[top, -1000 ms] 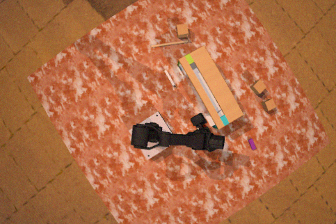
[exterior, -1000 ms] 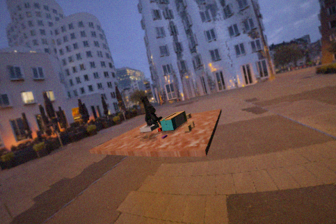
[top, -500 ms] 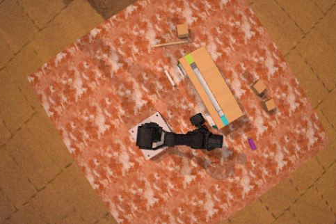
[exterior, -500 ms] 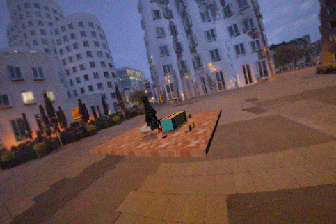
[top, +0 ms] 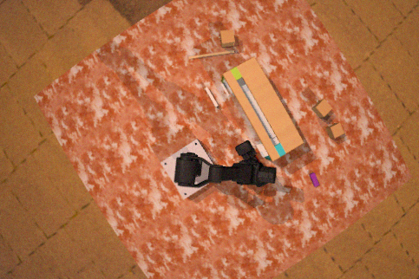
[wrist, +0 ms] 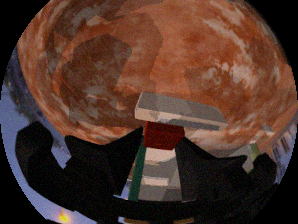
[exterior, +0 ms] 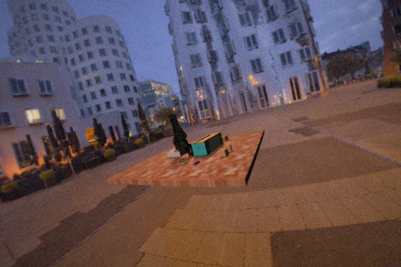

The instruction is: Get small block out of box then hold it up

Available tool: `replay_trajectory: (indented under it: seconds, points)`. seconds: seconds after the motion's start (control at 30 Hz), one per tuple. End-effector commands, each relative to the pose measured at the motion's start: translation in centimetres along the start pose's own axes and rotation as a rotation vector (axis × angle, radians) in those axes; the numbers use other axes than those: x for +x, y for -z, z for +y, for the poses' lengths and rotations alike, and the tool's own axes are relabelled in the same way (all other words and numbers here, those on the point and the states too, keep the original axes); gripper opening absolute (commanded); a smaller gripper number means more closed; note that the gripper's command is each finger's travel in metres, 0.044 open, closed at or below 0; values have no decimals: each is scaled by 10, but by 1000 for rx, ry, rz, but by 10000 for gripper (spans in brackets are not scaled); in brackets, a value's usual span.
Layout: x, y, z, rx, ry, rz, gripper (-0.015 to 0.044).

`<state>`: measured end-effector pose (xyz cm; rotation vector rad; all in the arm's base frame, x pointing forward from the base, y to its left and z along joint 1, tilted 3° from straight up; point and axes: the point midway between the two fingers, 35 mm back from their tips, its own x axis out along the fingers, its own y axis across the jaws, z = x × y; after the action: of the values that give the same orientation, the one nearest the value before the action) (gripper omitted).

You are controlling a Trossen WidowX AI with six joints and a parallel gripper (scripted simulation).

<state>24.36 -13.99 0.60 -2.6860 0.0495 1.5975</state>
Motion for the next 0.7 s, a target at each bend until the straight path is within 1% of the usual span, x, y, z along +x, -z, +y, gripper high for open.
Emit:
replay_trajectory:
  seconds: [0.0, 0.03, 0.13, 0.2, 0.53, 0.67]
  points:
    - [1, -2, -1, 7, -1, -6, 101]
    - [1, -2, -1, 7, -1, -6, 75]
    - [1, -2, -1, 7, -1, -6, 55]
    - [-2, 0, 0, 7, -1, -5, 3]
    - [-53, 24, 1, 1, -1, -1, 0]
    - [-56, 25, 0, 0, 0, -1, 0]
